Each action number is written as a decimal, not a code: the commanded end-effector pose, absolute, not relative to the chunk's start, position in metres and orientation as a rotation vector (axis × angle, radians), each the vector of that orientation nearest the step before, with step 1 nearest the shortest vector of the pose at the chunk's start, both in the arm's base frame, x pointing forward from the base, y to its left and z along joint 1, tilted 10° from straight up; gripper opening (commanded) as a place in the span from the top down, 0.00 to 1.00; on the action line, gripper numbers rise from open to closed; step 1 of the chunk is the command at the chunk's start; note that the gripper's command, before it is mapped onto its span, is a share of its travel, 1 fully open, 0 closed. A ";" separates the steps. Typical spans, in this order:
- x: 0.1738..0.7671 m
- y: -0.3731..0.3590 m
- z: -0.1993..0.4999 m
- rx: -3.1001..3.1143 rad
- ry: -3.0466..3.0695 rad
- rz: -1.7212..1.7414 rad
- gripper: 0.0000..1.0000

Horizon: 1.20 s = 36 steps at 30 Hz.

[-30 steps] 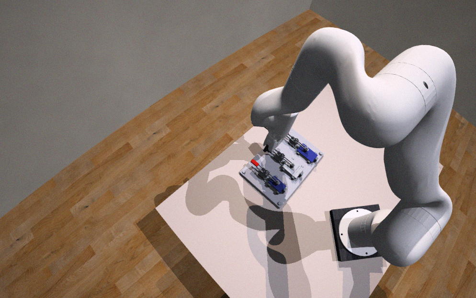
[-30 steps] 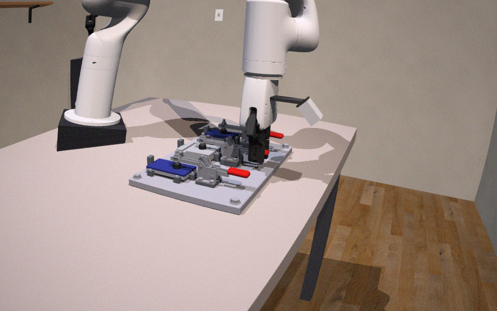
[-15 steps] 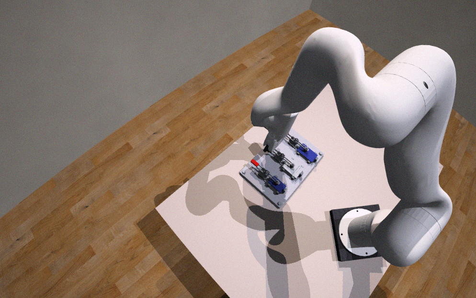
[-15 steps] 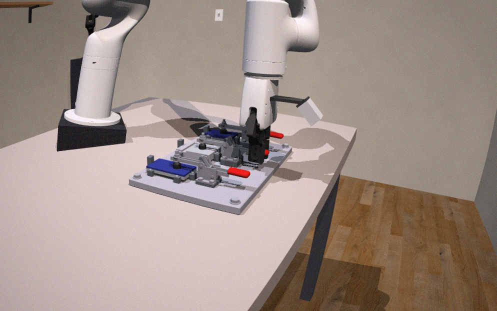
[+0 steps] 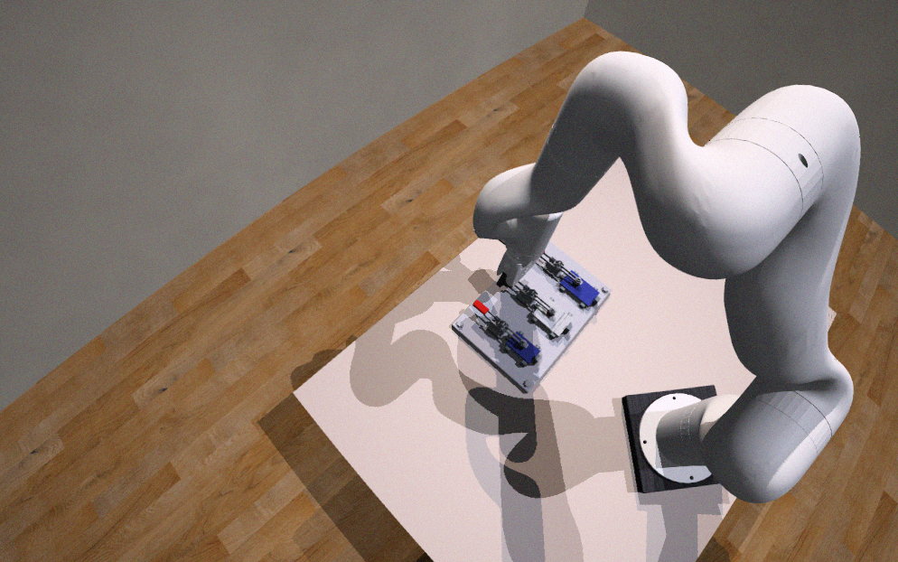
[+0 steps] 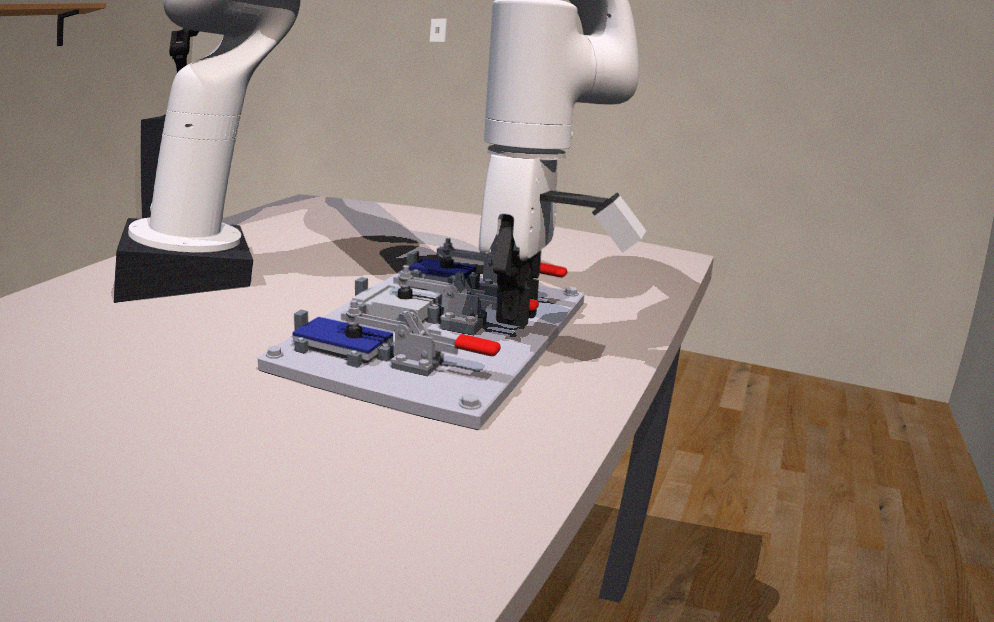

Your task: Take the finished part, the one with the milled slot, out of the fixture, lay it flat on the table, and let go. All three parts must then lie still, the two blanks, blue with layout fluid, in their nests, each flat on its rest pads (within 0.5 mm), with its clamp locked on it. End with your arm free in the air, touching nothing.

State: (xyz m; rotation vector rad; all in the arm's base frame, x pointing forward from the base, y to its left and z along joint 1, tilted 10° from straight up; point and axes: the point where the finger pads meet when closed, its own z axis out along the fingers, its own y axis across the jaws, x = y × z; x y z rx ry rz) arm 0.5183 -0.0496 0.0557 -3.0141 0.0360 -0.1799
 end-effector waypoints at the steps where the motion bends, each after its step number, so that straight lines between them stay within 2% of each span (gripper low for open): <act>1: 0.519 -0.050 0.056 -3.014 0.036 -0.183 1.00; 36: 0.515 -0.051 0.064 -3.014 0.036 -0.183 1.00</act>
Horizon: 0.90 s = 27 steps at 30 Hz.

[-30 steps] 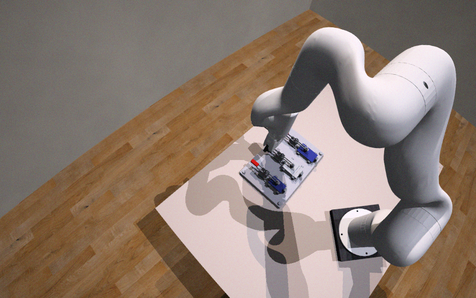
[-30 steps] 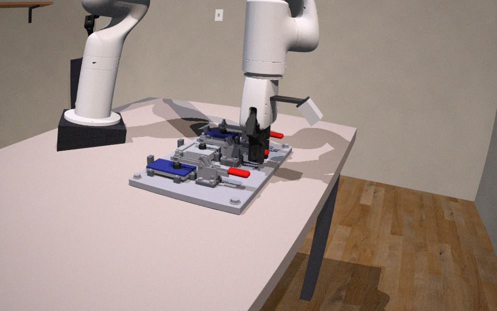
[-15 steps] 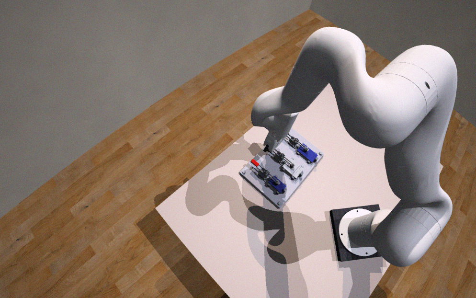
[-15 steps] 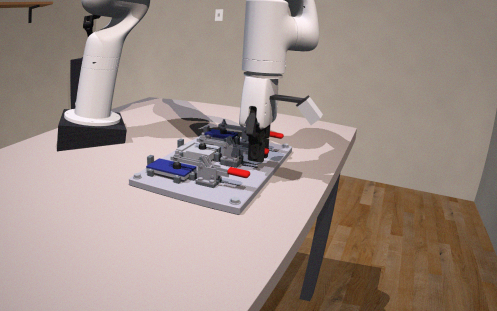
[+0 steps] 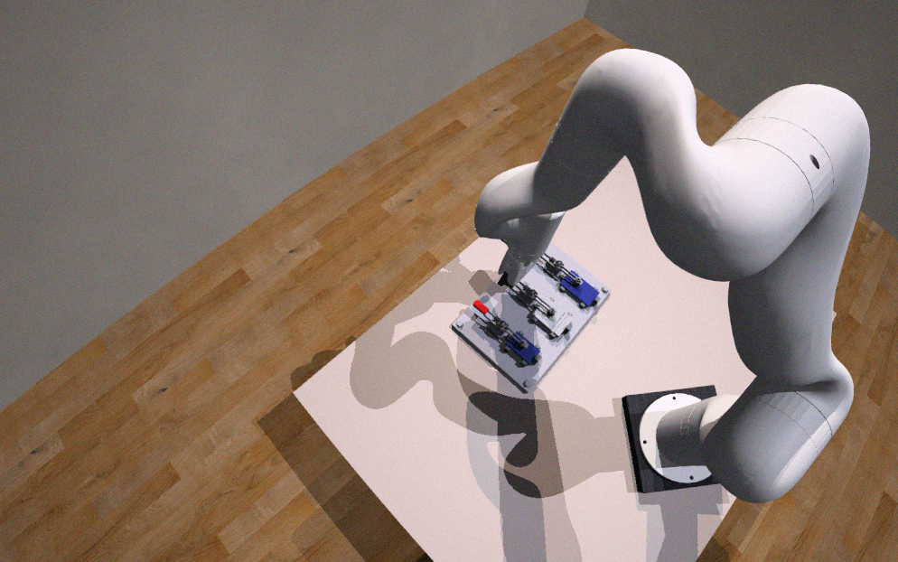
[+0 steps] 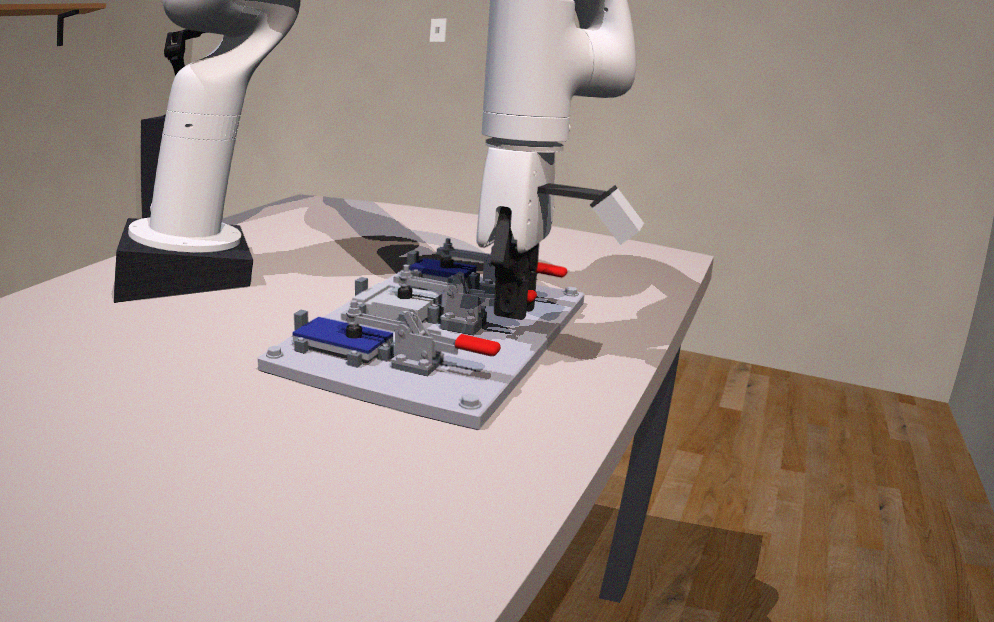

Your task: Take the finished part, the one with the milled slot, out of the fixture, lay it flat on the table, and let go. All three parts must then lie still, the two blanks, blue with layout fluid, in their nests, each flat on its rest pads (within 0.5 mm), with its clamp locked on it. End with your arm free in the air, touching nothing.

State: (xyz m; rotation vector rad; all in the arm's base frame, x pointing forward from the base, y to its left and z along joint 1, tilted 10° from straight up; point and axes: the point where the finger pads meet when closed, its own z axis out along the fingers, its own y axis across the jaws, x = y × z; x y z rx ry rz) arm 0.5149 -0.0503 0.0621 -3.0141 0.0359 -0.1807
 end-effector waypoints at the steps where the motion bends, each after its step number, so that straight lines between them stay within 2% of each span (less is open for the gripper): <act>1: 0.514 -0.051 0.065 -3.014 0.036 -0.183 1.00; 27: 0.497 -0.052 0.079 -3.014 0.036 -0.183 1.00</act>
